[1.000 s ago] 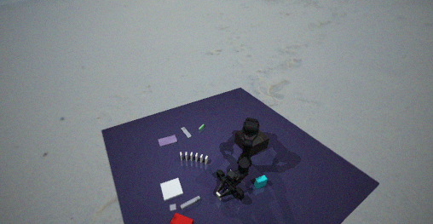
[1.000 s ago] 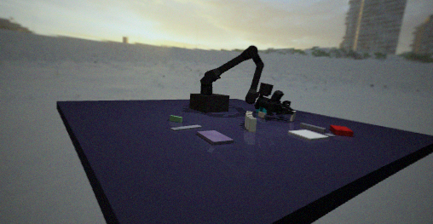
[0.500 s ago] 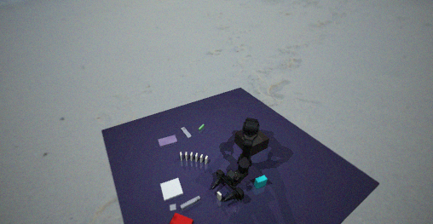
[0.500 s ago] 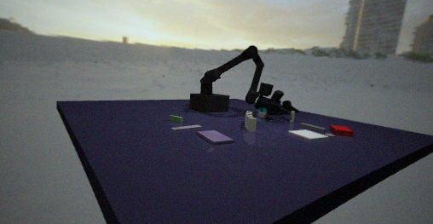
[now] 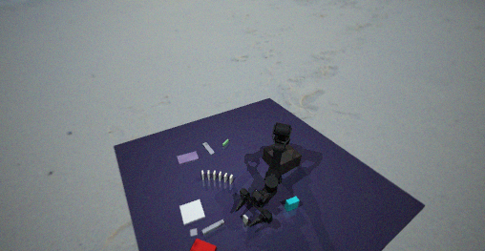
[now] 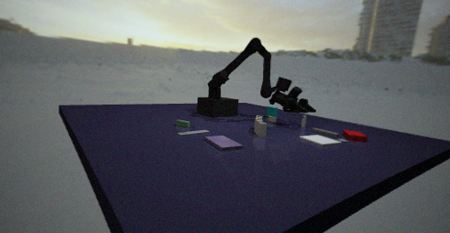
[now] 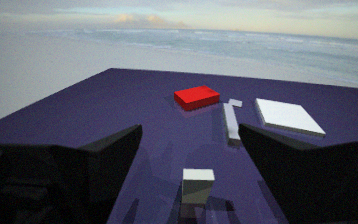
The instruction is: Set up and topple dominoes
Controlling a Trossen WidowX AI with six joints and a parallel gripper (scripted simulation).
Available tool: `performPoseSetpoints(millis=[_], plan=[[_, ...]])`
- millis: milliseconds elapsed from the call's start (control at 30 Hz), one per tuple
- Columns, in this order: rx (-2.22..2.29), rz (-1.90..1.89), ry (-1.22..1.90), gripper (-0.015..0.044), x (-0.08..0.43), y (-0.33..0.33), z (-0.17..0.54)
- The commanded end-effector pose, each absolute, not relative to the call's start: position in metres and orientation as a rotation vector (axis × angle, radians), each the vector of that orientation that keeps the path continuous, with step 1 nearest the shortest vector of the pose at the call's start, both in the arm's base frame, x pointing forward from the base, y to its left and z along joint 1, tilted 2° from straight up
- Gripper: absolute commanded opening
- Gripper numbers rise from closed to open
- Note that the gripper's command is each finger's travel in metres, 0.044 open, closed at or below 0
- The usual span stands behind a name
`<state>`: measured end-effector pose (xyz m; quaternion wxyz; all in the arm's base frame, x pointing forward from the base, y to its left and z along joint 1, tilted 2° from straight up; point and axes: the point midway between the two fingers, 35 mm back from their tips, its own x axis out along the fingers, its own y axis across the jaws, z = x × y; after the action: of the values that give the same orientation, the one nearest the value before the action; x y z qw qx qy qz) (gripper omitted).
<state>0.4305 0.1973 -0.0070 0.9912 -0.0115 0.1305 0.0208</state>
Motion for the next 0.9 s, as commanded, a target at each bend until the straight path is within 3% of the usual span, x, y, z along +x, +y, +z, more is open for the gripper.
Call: performPoseSetpoints(millis=[0,367,867], plan=[[-0.051,0.061,0.328,0.044,0.461,0.207,-0.004],[-0.112,0.114,0.789,0.044,0.507,0.221,-0.019],[-0.022,0.076,1.374,0.044,0.469,0.203,0.031]])
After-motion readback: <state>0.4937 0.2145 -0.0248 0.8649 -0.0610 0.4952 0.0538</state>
